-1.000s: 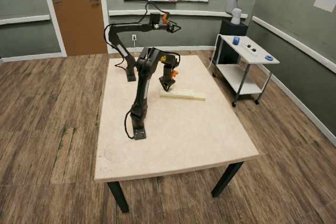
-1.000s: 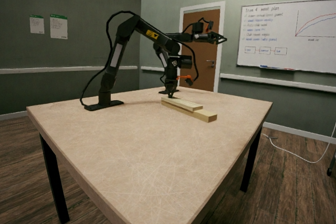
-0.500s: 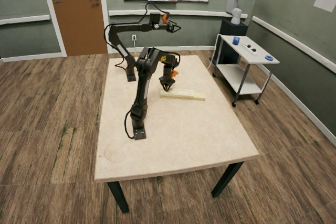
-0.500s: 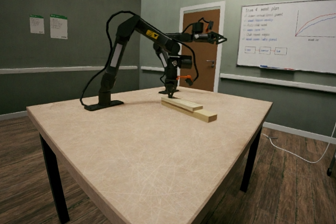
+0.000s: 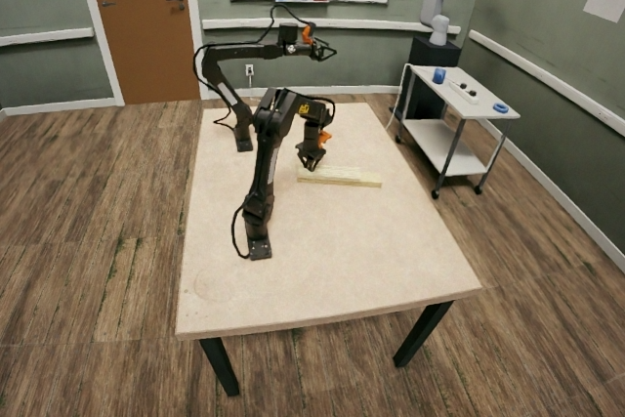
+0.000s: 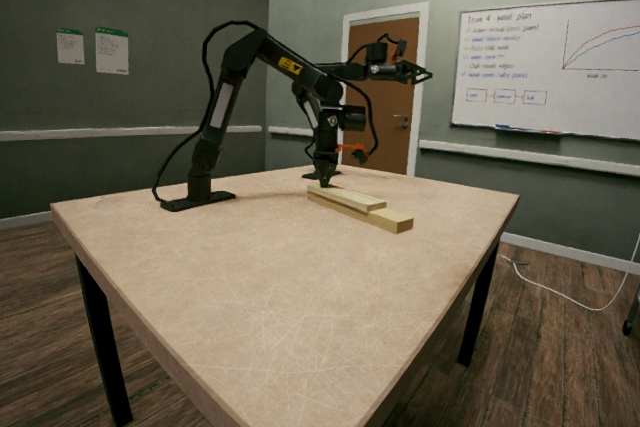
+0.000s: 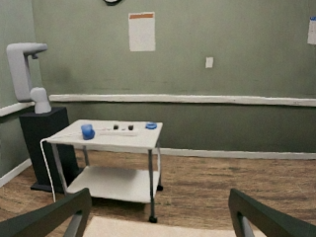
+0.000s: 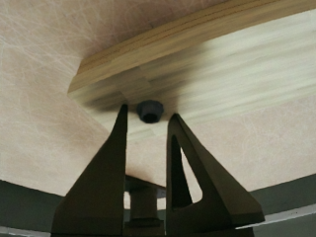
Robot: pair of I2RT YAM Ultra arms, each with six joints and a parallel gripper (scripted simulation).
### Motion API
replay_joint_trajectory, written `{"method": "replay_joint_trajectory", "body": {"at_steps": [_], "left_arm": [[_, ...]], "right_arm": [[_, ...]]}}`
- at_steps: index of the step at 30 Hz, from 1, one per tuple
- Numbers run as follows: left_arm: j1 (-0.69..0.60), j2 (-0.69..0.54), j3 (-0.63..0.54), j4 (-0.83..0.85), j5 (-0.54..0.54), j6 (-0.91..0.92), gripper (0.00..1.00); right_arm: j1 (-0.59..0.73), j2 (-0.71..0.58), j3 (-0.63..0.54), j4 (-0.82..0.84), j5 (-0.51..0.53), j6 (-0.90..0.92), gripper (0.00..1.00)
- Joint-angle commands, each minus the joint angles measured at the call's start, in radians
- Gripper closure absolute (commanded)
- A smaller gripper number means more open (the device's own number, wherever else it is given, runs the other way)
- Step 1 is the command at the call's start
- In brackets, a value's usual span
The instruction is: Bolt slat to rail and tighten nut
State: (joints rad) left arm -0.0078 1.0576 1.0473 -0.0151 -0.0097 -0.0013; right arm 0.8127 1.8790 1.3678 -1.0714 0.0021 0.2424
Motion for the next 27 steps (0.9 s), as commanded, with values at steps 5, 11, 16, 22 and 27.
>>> {"method": "replay_joint_trajectory", "body": {"at_steps": [5,11,16,22,27], "left_arm": [[0.000,-0.002,0.005,0.005,0.000,0.000,0.00],[0.000,-0.002,0.005,0.005,0.000,0.000,0.00],[0.000,-0.002,0.005,0.005,0.000,0.000,0.00],[0.000,-0.002,0.005,0.005,0.000,0.000,0.00],[0.000,-0.002,0.005,0.005,0.000,0.000,0.00]], "right_arm": [[-0.002,-0.046,0.091,-0.107,-0.005,-0.002,0.66],[-0.003,-0.059,0.143,-0.169,-0.007,-0.003,0.66],[0.000,-0.018,0.092,-0.109,0.000,0.000,0.66],[0.000,-0.018,0.092,-0.109,0.000,0.000,0.66],[0.000,-0.018,0.092,-0.109,0.000,0.000,0.66]]}}
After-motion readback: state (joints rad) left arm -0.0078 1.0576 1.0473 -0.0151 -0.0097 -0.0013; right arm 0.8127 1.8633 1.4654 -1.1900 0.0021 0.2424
